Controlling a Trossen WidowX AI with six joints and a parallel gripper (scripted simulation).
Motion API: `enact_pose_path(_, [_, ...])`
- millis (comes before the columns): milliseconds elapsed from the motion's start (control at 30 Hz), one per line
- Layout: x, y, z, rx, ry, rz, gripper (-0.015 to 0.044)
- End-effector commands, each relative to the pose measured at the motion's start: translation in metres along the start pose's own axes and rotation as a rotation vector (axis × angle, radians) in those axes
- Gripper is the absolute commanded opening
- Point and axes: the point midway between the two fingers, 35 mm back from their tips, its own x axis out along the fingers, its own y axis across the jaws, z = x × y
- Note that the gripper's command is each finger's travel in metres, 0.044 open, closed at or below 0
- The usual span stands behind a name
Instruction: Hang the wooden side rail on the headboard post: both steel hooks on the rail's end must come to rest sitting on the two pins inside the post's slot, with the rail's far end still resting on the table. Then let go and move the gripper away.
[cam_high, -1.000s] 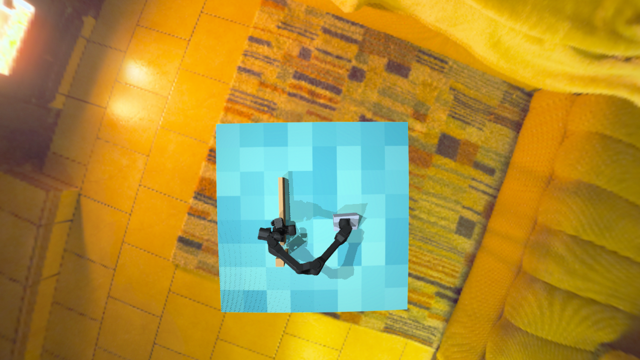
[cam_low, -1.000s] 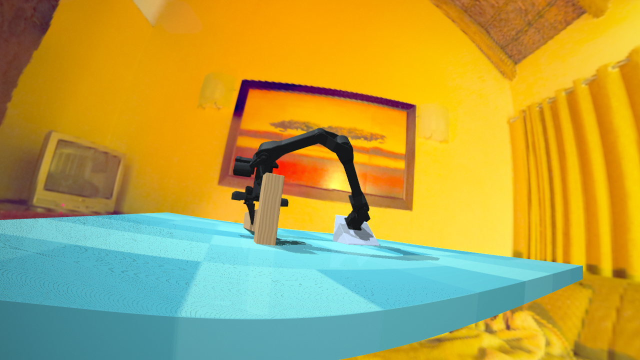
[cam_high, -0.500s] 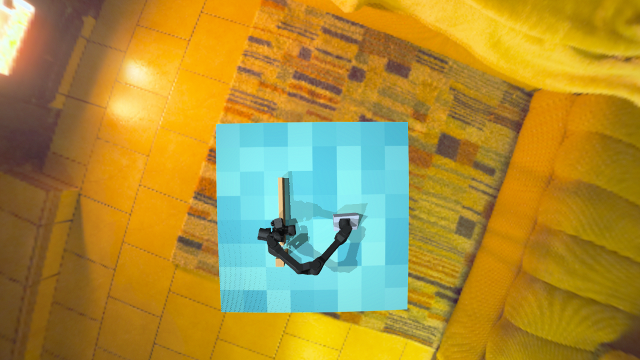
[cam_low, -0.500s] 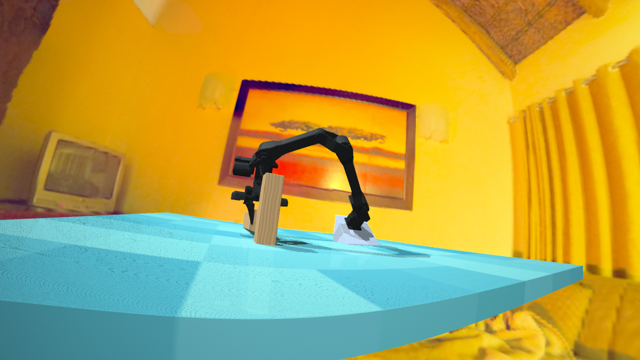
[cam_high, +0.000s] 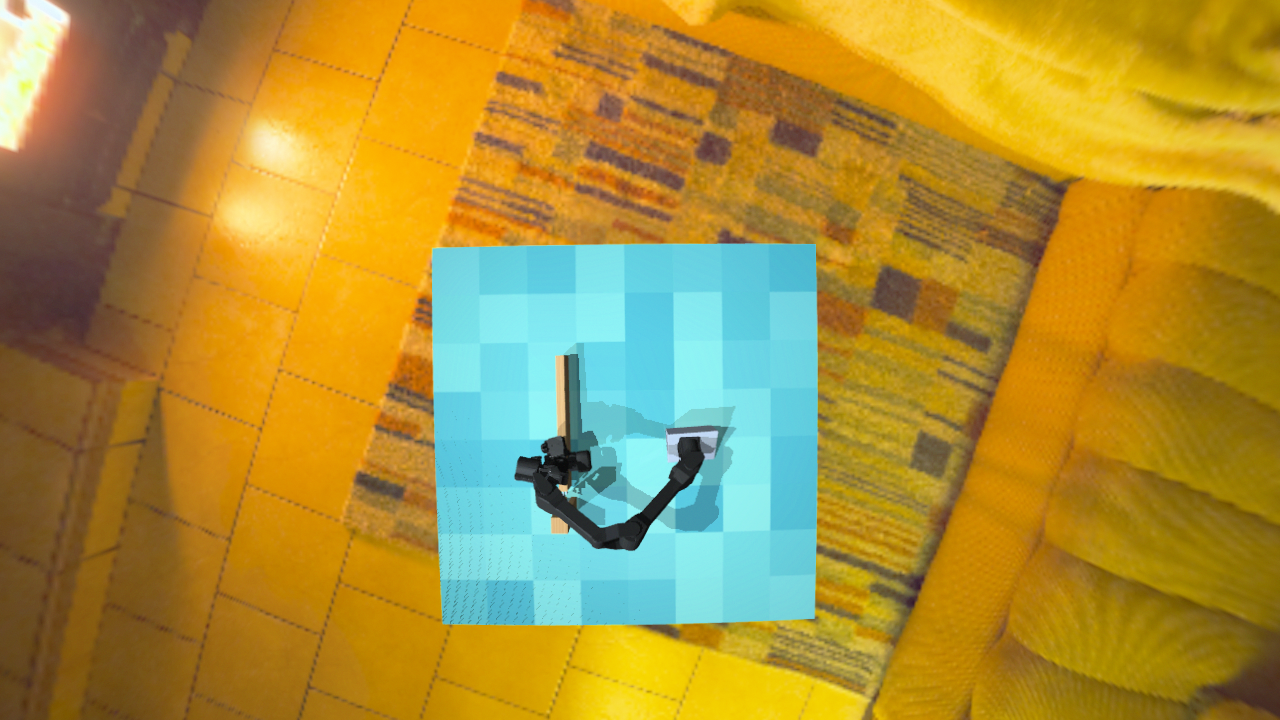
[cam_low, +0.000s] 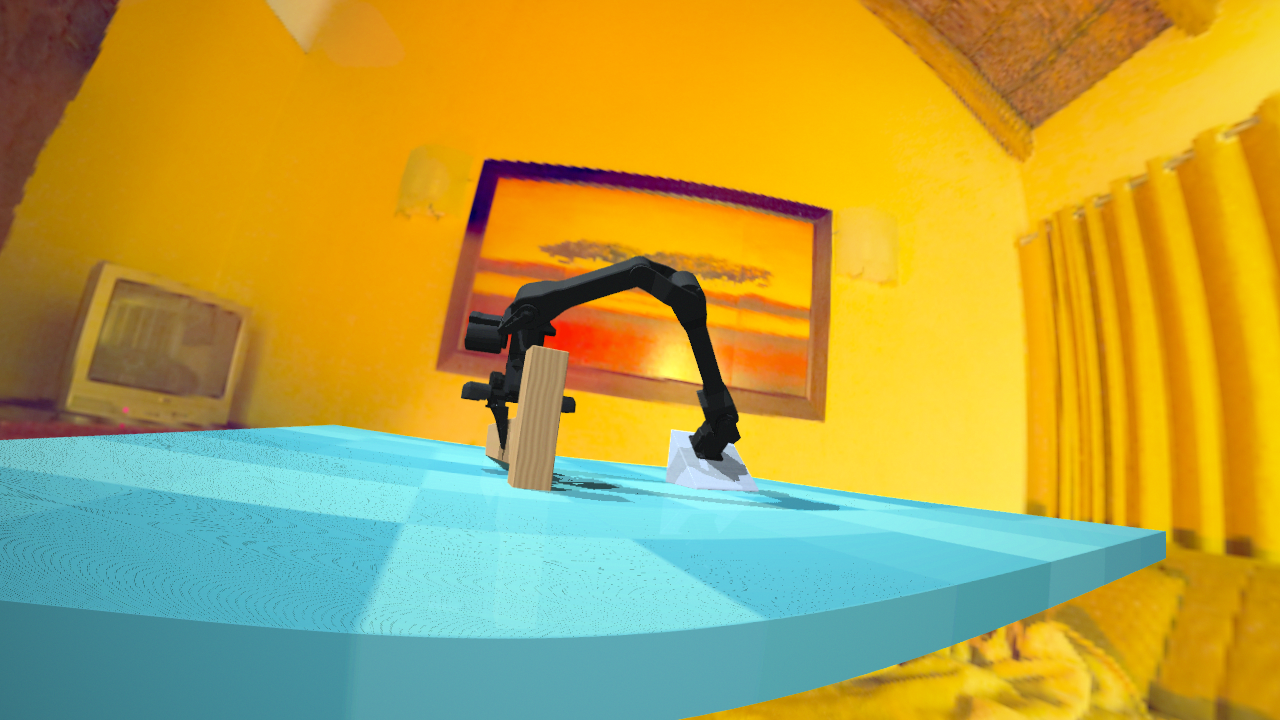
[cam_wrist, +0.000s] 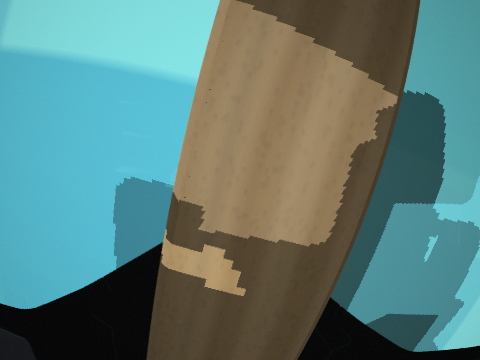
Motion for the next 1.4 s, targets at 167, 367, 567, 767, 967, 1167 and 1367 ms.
enact_pose_path(167, [-0.0024,0.0023,-0.0015,-0.008,0.0,0.011,0.0])
enact_pose_path(367, [-0.0028,0.0017,-0.0022,-0.008,0.0,0.011,0.0])
enact_pose_path(567, [-0.0032,0.0014,-0.0029,-0.008,0.0,0.011,0.0])
enact_pose_path(767, [-0.0026,0.002,-0.0035,-0.008,0.0,0.011,0.0])
enact_pose_path(967, [-0.0031,0.0026,-0.0039,-0.008,0.0,0.011,0.0])
enact_pose_path(1167, [-0.0036,0.003,-0.0044,-0.008,0.0,0.011,0.0])
enact_pose_path(1367, [-0.0038,0.003,-0.005,-0.008,0.0,0.011,0.0])
